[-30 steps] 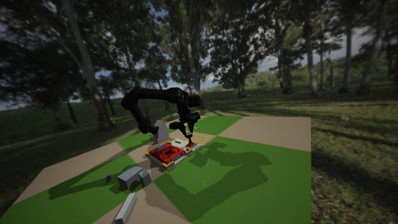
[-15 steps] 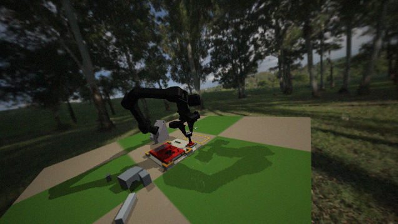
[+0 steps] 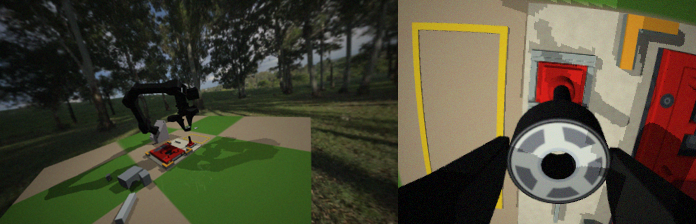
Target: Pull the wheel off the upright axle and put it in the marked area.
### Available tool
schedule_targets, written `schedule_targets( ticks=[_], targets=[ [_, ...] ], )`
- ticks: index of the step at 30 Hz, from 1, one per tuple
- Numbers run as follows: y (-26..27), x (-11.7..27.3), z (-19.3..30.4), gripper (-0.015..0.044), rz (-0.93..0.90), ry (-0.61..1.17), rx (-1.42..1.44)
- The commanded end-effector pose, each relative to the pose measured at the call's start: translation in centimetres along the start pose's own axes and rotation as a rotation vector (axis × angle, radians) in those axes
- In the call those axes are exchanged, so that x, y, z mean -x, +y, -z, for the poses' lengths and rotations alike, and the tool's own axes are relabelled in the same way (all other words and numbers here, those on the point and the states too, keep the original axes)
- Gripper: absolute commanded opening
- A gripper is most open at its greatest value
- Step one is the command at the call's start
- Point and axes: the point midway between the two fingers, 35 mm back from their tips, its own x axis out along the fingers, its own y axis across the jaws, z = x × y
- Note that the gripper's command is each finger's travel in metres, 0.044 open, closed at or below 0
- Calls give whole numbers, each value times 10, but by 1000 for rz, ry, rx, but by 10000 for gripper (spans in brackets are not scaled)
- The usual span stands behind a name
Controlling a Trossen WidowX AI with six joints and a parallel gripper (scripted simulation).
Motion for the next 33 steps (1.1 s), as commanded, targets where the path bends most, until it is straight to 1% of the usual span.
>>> schedule_targets(
  ticks=[1, 11, 16, 25, 33],
  targets=[
    [22, 0, 11, 0, -5, 5, 1],
    [86, 6, 50, 0, -10, 8, -6],
    [87, 4, 51, 0, -10, 8, -7],
    [87, -17, 51, 0, -9, 8, -7],
    [88, -57, 49, 0, -10, 7, -7]
  ],
)
